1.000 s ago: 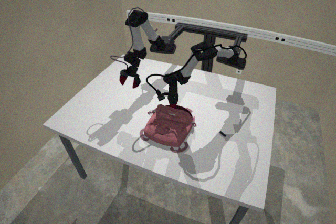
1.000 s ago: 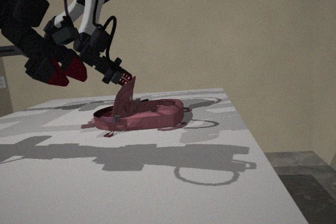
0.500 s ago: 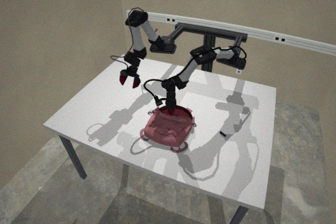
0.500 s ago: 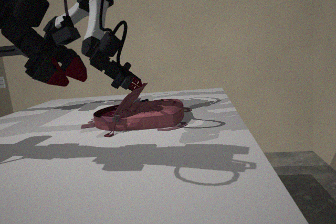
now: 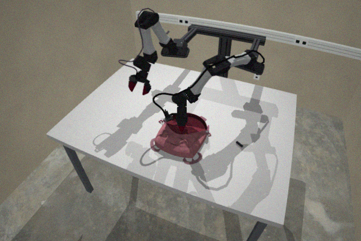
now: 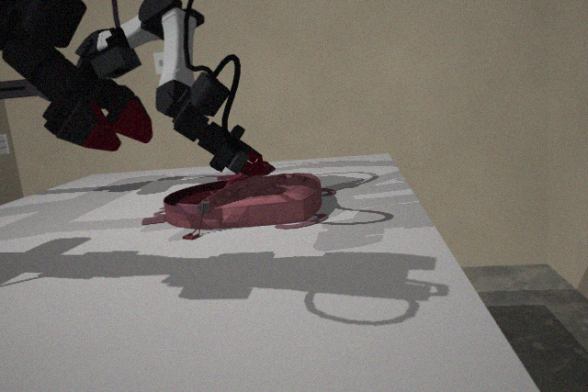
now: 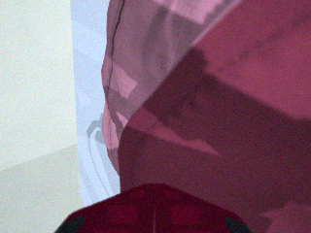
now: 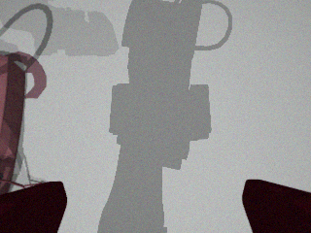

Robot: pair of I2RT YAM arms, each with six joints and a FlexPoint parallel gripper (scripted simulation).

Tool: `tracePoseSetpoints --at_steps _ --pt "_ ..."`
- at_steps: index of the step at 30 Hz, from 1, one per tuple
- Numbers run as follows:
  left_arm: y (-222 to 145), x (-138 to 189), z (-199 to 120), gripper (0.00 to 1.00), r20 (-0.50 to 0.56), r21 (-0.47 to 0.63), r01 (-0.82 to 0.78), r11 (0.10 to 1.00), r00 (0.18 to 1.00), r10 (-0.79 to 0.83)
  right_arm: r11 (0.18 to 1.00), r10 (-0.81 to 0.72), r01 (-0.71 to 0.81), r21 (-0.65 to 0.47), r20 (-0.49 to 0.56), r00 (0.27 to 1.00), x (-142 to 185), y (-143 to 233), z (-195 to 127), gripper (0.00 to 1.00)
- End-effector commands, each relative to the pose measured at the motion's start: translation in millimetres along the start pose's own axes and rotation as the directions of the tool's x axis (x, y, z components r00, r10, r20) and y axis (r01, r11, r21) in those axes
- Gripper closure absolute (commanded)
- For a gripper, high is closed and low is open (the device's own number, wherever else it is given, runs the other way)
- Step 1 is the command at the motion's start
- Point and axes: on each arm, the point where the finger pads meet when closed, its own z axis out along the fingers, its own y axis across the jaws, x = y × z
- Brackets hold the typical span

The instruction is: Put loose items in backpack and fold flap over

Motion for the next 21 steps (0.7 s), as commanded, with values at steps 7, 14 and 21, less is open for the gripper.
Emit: tracePoseSetpoints --at_steps 7,14,21 --pt "-15.0 -2.5 25.7 1.0 0.014 -0.01 0.012 1.0 1.0 -0.012 1.0 -0.006 0.006 -0.003 0.008 1.0 -3.2 -0.6 0.2 0.1" --pt "11.0 -11.6 -18.5 1.0 0.03 -0.031 0.055 0.998 0.998 -0.054 1.0 -0.006 0.006 -0.003 0.008 1.0 -3.2 -0.6 0.2 0.1" --pt "9.0 -10.5 -46.4 1.0 0.03 -0.029 0.056 0.998 0.998 -0.055 1.0 -0.006 0.006 -0.003 0.008 1.0 -3.2 -0.6 0.2 0.1"
